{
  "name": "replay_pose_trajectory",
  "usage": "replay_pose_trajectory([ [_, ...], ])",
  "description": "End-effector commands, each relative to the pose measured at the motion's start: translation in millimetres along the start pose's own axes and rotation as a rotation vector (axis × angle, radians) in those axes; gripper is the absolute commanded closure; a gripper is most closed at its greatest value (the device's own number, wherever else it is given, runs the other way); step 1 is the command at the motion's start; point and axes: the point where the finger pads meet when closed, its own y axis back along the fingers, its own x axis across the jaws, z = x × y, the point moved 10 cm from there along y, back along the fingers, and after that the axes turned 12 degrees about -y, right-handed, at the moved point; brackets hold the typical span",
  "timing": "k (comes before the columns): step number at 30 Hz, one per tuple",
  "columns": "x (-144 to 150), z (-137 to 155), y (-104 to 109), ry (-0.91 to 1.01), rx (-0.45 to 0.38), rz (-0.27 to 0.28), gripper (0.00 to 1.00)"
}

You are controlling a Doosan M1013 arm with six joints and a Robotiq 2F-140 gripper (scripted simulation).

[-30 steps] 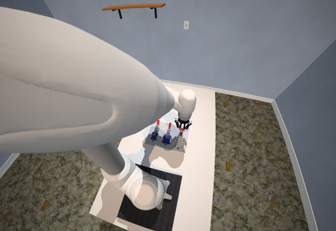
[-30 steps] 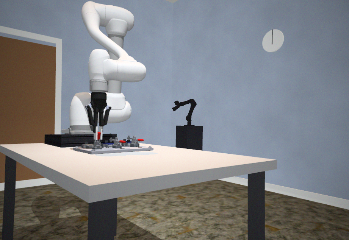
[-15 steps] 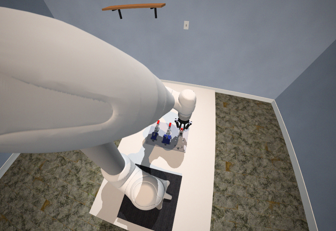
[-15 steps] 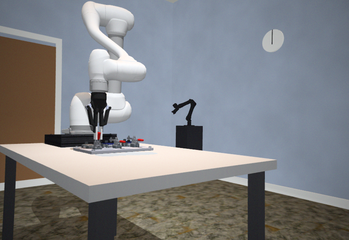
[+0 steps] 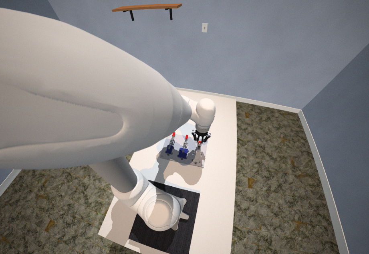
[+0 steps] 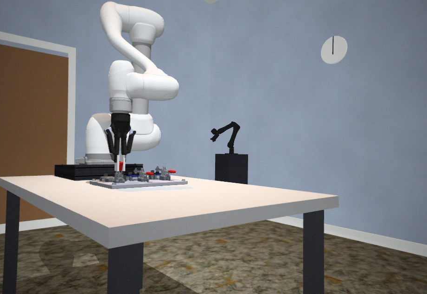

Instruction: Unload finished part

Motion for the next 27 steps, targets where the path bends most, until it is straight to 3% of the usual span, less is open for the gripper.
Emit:
replay_pose_trajectory([
  [1, 0.1, 0.8, -0.1, 0.000, 0.000, 0.000, 0.89],
  [27, 0.6, 3.2, -0.1, 0.000, 0.000, 0.000, 0.89],
])
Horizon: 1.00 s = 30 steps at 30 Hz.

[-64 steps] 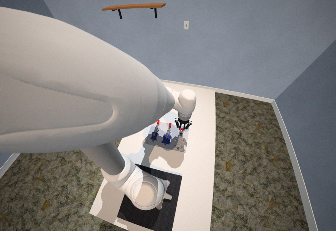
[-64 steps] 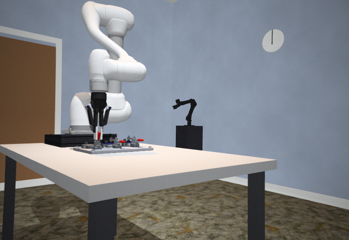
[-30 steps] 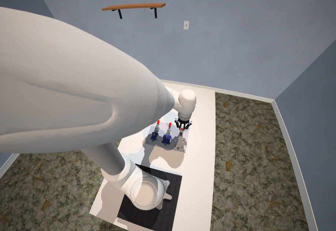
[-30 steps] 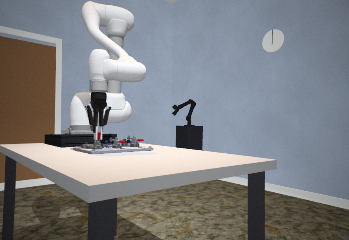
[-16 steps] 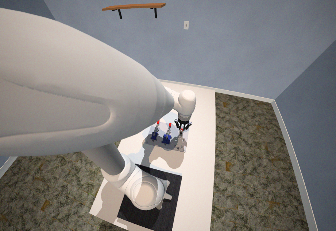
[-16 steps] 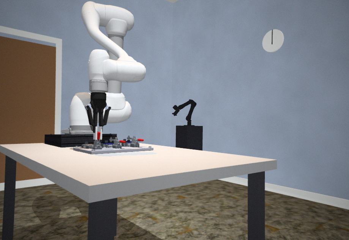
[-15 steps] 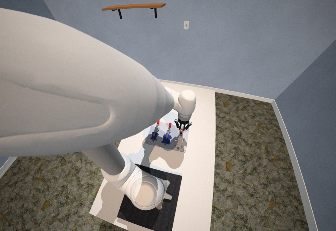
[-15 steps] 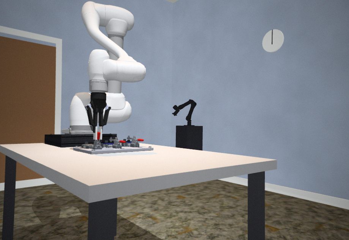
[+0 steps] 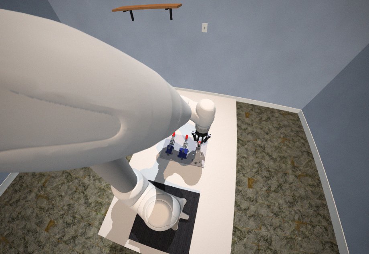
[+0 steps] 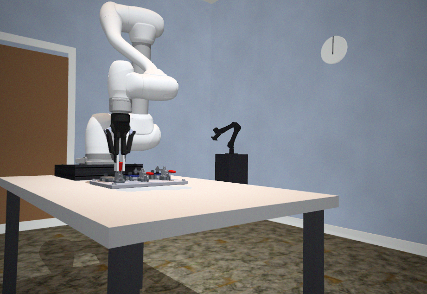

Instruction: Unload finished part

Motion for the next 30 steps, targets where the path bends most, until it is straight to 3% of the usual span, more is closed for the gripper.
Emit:
replay_pose_trajectory([
  [1, 0.0, 0.1, 0.1, 0.000, 0.000, 0.000, 0.89],
  [24, 0.0, 0.0, 0.1, 0.000, 0.000, 0.000, 0.89],
  [25, 0.0, 0.0, 0.1, 0.000, 0.000, 0.000, 0.72],
  [30, 0.0, 0.0, 0.1, 0.000, 0.000, 0.000, 0.72],
])
